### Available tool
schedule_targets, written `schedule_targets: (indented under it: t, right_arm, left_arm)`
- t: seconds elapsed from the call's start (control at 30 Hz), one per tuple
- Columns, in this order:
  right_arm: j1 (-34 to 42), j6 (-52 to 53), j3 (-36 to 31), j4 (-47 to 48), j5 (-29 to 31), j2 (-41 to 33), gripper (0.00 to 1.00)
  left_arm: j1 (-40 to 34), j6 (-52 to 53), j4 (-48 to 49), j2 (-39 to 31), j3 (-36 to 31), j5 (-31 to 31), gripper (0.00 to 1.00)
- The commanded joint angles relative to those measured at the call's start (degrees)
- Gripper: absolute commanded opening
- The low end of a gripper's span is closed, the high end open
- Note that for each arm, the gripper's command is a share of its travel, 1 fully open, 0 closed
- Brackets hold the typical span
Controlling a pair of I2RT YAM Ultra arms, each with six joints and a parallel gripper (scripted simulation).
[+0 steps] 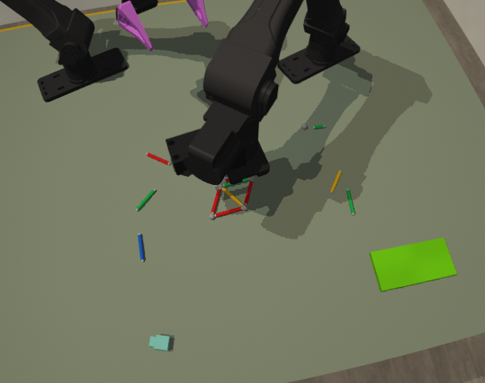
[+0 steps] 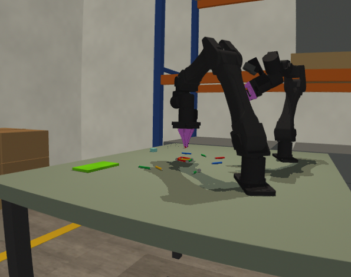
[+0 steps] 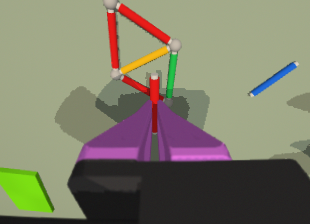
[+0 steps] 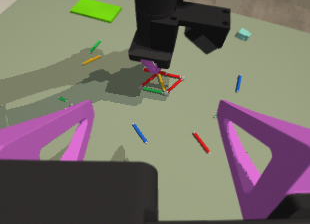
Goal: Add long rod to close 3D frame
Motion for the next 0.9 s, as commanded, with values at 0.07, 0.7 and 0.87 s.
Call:
schedule_targets:
  t: [0.07,0.7,0.87]
  right_arm:
    - [0.5,0.12,0.99,-0.58,0.9,0.07,1.0]
    - [0.5,0.12,0.99,-0.58,0.9,0.07,1.0]
    - [0.5,0.12,0.99,-0.58,0.9,0.07,1.0]
  left_arm:
    - [-0.54,-7.77,-1.15,-1.2,2.34,0.38,0.0]
    - [-0.51,-24.72,-1.66,-1.18,2.72,0.72,0.0]
    - [-0.5,-29.79,-1.79,-1.16,2.85,0.76,0.0]
